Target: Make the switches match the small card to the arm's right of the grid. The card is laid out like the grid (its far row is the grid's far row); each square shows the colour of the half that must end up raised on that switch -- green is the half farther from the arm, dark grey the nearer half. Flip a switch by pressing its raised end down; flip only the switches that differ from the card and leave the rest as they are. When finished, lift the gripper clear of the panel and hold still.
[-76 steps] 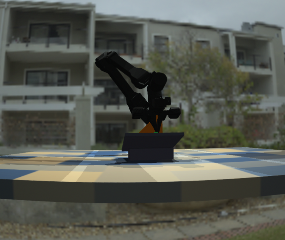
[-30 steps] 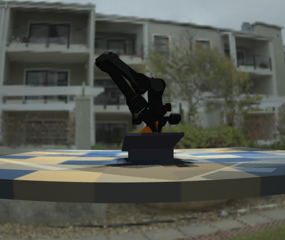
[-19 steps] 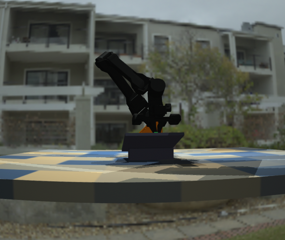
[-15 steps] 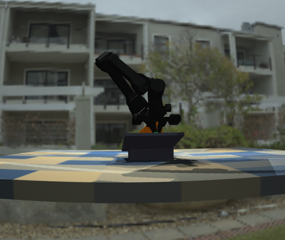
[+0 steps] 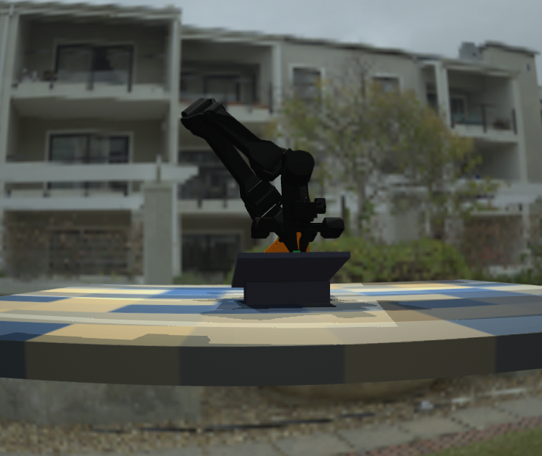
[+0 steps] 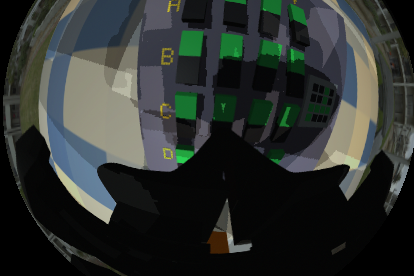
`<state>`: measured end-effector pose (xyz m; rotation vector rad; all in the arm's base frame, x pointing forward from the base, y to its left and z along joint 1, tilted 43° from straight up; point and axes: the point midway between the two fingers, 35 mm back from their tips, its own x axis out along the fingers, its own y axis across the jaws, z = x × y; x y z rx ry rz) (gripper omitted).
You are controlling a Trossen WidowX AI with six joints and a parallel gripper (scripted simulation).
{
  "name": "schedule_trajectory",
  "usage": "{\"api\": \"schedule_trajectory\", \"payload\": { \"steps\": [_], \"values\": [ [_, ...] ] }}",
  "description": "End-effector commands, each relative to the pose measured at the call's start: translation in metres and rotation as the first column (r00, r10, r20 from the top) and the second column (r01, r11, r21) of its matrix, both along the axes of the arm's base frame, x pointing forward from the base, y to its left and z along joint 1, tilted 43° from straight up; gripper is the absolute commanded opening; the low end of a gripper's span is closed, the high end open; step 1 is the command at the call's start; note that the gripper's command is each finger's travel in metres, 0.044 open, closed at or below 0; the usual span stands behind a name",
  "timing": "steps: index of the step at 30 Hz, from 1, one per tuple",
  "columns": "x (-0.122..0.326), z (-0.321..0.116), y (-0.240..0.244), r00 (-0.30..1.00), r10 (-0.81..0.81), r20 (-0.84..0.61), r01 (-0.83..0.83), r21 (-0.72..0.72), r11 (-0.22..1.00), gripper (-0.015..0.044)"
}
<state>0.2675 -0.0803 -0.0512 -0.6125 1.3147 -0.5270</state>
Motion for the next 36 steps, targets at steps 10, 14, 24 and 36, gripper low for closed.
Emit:
{"api": "schedule_trajectory", "payload": {
  "steps": [10, 14, 24, 36],
  "values": [
    [-0.002, 0.021, 0.023, 1.000, -0.007, -0.011, 0.008, 0.009, 1.000, 0.0000],
    [-0.009, 0.046, 0.044, 1.000, -0.015, -0.021, 0.015, 0.007, 1.000, 0.0000],
    [-0.022, 0.055, 0.030, 1.000, -0.018, -0.021, 0.018, 0.008, 1.000, 0.0000],
    [-0.024, 0.036, 0.001, 0.999, -0.032, -0.041, 0.032, 0.003, 0.999, 0.0000]
  ]
}}
